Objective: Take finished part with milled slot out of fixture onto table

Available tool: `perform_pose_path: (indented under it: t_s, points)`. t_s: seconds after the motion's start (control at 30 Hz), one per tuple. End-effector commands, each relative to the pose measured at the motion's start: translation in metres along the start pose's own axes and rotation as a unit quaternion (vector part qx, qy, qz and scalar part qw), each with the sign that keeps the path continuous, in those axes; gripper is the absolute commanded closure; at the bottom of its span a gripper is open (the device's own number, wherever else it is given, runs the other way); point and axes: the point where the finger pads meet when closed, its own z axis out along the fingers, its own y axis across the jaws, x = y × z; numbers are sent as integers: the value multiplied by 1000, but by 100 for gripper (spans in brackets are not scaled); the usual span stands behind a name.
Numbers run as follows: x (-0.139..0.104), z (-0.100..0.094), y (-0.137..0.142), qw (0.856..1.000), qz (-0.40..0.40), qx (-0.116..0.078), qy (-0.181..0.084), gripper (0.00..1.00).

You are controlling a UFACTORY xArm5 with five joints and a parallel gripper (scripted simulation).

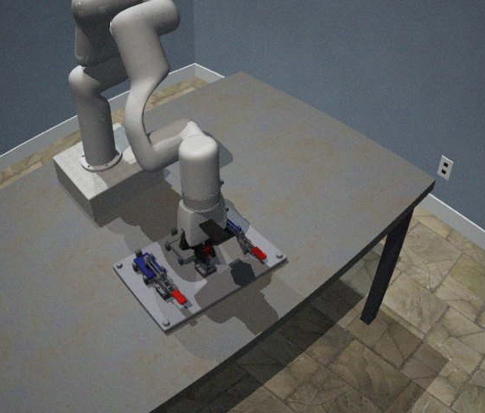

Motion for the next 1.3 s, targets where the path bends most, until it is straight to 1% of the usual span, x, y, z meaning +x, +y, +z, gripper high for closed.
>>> perform_pose_path:
  t_s: [0.0,0.53,0.57,1.27]
  points:
    - [1,-1,0,1000,0,0,2,100]
    - [1,-2,0,1000,0,0,2,100]
    - [1,-2,0,1000,0,0,3,53]
    - [1,-2,0,1000,0,0,3,53]
